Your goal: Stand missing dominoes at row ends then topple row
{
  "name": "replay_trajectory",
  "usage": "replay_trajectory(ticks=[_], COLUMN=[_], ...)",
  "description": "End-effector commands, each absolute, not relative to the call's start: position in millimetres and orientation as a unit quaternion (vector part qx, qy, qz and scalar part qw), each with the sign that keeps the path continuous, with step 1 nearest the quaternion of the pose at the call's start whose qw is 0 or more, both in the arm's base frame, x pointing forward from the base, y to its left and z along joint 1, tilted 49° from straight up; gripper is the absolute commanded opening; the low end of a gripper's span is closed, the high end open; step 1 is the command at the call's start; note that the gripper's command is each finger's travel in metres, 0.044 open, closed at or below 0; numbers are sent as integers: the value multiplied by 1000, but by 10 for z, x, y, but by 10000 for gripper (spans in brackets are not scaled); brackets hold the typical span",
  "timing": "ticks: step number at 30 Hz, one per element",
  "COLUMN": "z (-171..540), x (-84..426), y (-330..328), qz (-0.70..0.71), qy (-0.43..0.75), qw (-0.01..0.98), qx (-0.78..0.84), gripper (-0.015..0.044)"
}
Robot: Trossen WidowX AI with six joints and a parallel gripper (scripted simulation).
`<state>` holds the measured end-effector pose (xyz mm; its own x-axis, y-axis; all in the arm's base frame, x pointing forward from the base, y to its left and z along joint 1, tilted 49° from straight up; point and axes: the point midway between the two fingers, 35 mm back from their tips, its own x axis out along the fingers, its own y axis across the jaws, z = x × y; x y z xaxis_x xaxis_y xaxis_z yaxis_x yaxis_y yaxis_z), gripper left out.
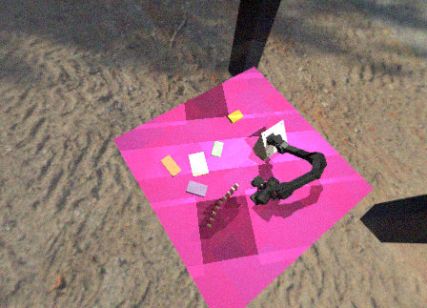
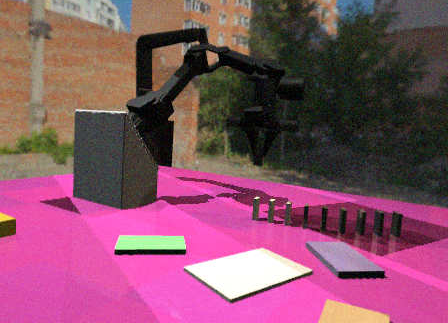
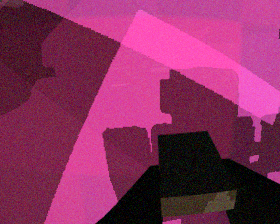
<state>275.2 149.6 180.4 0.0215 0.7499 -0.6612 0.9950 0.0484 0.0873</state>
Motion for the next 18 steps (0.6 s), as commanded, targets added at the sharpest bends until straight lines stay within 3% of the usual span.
replay_trajectory(ticks=[1,9,18], z=[2023,1989,1529], x=[2705,2723,2907], y=[1373,1346,958], qz=[-200,-185,30], qy=[664,668,693], qw=[290,306,502], qx=[659,652,517], gripper=[107,107,107])
